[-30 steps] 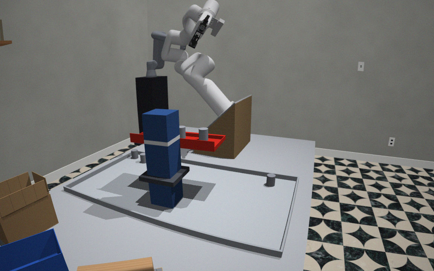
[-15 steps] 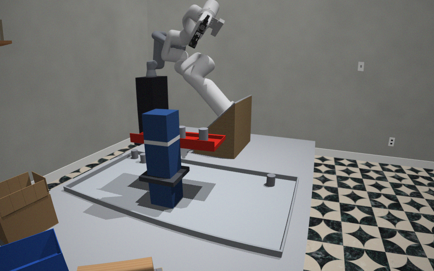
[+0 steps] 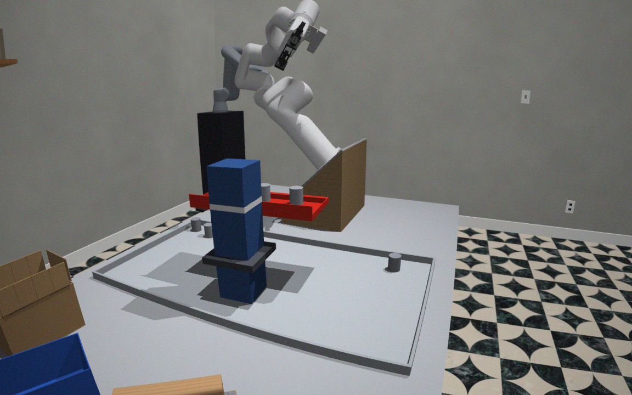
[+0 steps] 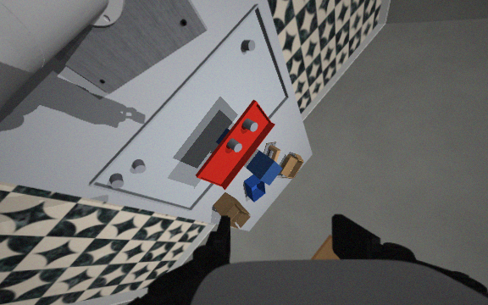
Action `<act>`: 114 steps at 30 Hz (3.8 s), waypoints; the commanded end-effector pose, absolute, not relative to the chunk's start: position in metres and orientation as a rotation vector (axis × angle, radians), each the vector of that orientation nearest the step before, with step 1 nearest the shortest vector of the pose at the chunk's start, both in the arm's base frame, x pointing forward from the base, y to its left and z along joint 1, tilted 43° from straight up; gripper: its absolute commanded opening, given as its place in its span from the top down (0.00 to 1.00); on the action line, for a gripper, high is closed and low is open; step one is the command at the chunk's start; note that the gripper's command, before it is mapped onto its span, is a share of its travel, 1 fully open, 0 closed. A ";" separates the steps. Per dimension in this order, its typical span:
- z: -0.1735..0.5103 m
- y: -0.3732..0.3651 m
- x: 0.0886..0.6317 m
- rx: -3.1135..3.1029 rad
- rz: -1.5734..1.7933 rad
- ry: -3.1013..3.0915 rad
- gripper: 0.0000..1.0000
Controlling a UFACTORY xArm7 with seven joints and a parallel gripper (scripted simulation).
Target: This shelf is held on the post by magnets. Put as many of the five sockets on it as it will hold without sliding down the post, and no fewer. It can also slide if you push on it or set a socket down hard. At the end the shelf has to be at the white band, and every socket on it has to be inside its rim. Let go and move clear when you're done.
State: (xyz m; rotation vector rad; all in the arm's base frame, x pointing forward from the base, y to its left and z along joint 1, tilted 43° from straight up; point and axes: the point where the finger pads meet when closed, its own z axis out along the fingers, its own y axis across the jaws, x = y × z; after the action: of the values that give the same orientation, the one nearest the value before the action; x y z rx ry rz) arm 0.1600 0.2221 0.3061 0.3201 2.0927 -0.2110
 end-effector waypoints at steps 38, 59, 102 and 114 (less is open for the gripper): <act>0.215 0.184 0.242 0.882 -0.472 2.095 0.00; 0.116 0.118 0.282 1.534 -0.677 1.977 0.00; 0.256 -0.105 0.285 1.534 -0.678 1.977 0.39; 0.255 -0.106 0.286 1.534 -0.678 1.977 0.39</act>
State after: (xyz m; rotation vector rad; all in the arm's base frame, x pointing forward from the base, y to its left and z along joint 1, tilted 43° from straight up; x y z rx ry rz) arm 0.2842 -0.1059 0.2547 1.5356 1.9787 -0.6814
